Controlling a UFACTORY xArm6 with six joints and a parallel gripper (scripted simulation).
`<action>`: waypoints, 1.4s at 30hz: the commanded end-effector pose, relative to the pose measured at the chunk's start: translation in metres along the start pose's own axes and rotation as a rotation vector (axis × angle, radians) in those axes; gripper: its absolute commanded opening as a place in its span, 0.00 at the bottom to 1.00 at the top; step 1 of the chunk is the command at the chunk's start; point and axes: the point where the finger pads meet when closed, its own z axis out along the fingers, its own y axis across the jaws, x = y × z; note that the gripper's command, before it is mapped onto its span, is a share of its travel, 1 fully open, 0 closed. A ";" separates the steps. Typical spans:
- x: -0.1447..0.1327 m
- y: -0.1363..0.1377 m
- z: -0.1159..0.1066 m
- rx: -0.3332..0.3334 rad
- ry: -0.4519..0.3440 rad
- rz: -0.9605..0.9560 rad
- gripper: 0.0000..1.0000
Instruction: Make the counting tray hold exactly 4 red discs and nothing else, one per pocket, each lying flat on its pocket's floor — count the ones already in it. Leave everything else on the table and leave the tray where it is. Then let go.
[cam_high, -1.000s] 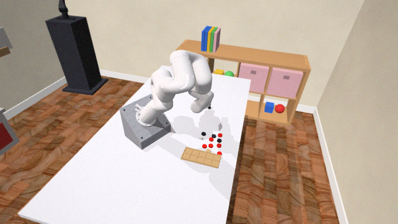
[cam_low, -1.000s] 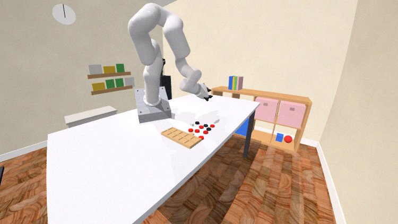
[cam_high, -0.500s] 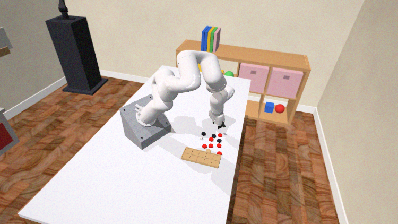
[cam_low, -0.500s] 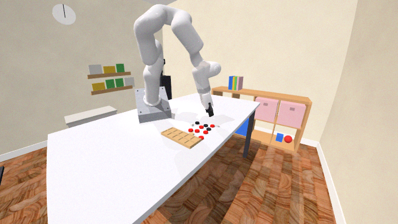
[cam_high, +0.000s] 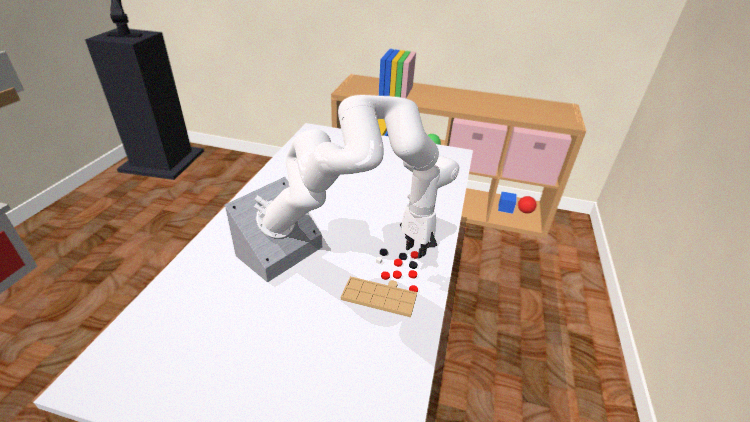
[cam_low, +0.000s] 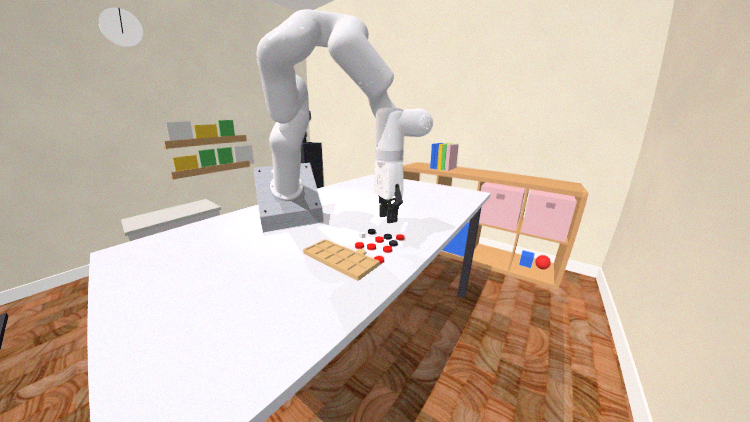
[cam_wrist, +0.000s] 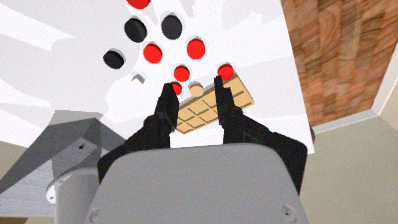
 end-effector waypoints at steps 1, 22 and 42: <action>0.000 0.001 0.000 0.000 0.002 0.002 0.47; 0.001 0.001 0.099 0.000 0.002 0.001 0.47; 0.001 0.001 0.099 0.000 0.002 0.001 0.00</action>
